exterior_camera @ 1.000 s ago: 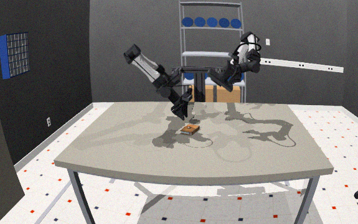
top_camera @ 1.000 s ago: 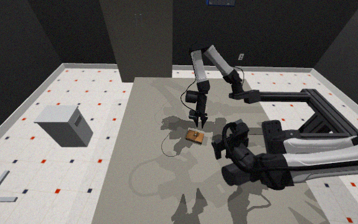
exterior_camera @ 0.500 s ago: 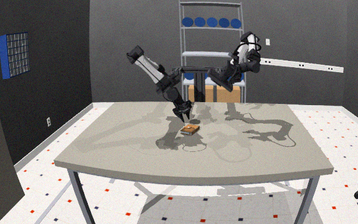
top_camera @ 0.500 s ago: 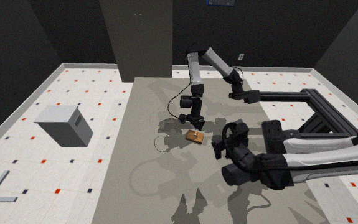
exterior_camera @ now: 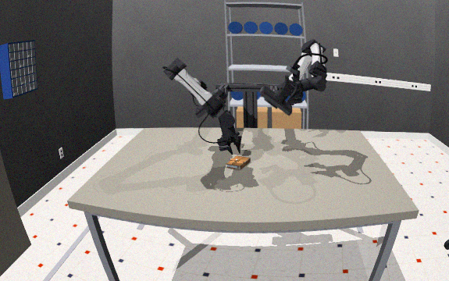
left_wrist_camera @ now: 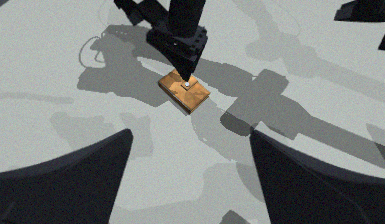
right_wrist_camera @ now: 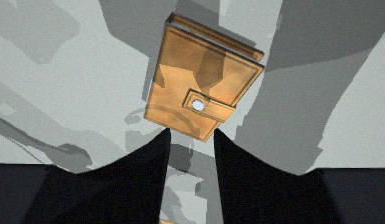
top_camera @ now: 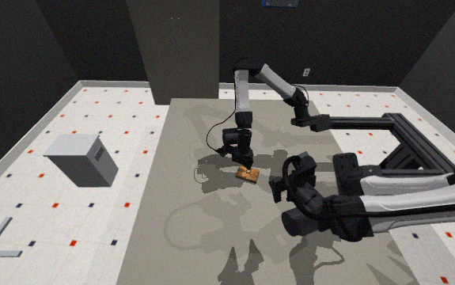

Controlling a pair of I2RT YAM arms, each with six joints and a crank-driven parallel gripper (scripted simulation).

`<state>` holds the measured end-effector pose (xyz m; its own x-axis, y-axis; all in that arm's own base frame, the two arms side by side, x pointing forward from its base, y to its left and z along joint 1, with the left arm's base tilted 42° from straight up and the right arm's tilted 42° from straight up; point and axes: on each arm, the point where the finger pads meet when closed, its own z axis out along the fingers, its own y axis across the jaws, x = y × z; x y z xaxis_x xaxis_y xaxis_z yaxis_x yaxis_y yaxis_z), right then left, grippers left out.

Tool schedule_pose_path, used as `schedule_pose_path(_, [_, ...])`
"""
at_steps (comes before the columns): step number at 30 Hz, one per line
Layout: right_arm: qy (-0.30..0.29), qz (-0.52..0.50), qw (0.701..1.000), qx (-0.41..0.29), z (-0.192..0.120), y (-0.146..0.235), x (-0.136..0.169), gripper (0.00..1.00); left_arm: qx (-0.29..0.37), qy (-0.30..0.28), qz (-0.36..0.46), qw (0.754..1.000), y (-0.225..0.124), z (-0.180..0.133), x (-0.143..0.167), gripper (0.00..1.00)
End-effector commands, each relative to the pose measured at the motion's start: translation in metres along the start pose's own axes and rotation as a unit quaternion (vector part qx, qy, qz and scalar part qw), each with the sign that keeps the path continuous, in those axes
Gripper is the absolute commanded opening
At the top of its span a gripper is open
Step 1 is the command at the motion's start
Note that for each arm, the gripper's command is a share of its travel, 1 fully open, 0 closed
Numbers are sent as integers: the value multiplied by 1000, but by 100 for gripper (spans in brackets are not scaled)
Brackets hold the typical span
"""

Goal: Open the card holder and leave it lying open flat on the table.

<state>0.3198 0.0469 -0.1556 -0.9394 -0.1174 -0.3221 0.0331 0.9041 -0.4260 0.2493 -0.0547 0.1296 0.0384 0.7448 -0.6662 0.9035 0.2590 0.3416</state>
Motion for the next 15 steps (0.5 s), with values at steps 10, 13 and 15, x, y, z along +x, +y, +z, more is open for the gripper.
schedule_pose_path(10, [12, 154, 979, 133, 22, -8, 10, 37, -7, -4, 8, 1000, 5, -2, -4, 100])
schedule_pose_path(13, [5, 159, 979, 131, 26, -6, 5, 37, -7, -4, 8, 1000, 5, -2, -4, 100])
schedule_pose_path(15, [13, 155, 979, 131, 28, -7, 9, 37, -7, -4, 8, 1000, 5, -2, -4, 100])
